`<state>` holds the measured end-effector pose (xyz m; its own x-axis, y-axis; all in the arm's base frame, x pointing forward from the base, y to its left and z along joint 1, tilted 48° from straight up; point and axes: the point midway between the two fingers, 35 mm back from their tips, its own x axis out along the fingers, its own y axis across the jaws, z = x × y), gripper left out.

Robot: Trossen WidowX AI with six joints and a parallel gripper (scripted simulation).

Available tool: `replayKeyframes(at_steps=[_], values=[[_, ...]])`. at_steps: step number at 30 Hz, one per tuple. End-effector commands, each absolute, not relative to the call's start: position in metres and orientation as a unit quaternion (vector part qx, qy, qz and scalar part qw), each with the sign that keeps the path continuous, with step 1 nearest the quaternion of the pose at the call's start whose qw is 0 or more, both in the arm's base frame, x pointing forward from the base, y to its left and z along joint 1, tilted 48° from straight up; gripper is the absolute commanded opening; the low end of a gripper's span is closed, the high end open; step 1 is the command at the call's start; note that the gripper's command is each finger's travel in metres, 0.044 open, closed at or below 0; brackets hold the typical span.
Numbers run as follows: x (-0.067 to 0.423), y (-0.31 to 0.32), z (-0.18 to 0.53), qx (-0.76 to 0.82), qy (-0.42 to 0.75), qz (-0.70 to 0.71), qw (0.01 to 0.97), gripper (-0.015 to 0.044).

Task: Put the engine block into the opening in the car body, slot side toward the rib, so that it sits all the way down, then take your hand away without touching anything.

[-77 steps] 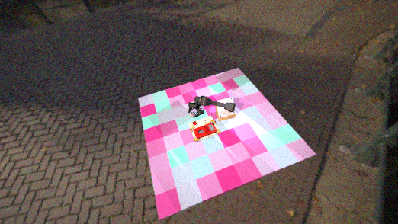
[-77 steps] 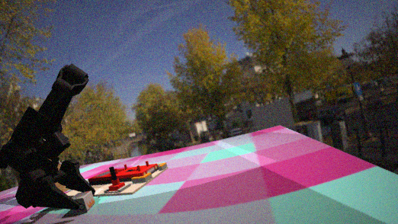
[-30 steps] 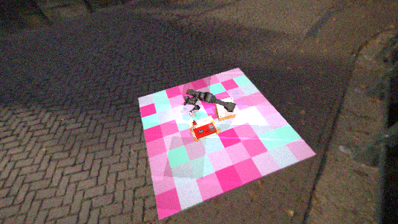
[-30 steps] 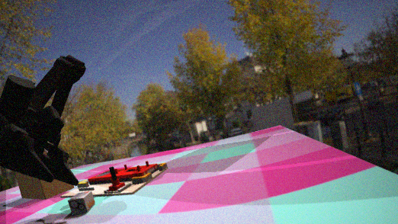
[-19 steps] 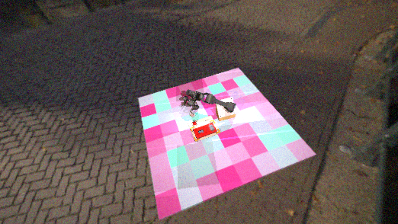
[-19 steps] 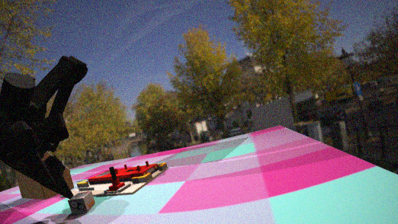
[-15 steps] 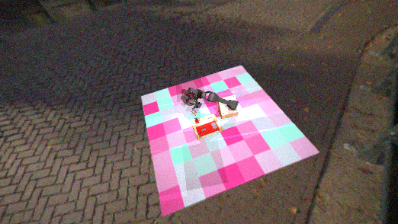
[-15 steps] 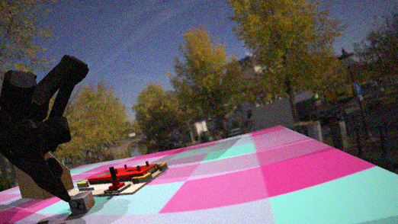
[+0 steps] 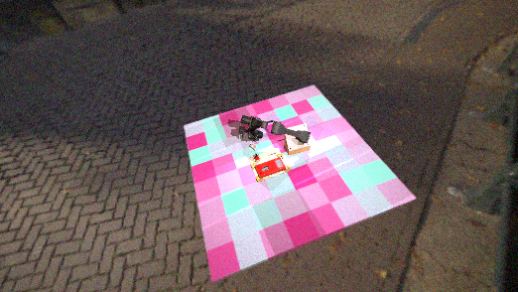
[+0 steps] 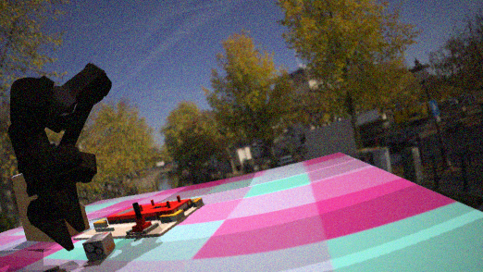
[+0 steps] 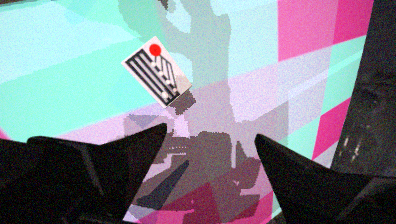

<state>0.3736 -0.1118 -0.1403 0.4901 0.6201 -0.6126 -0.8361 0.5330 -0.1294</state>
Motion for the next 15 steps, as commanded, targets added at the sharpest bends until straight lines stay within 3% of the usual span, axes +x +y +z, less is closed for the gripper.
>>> replayKeyframes(at_steps=[1, 15], values=[[0.373, -0.109, -0.138, -0.246, 0.251, 0.464, 0.813, 0.044], [0.359, -0.096, -0.114, -0.366, 0.18, 0.596, 0.691, 0.044]])
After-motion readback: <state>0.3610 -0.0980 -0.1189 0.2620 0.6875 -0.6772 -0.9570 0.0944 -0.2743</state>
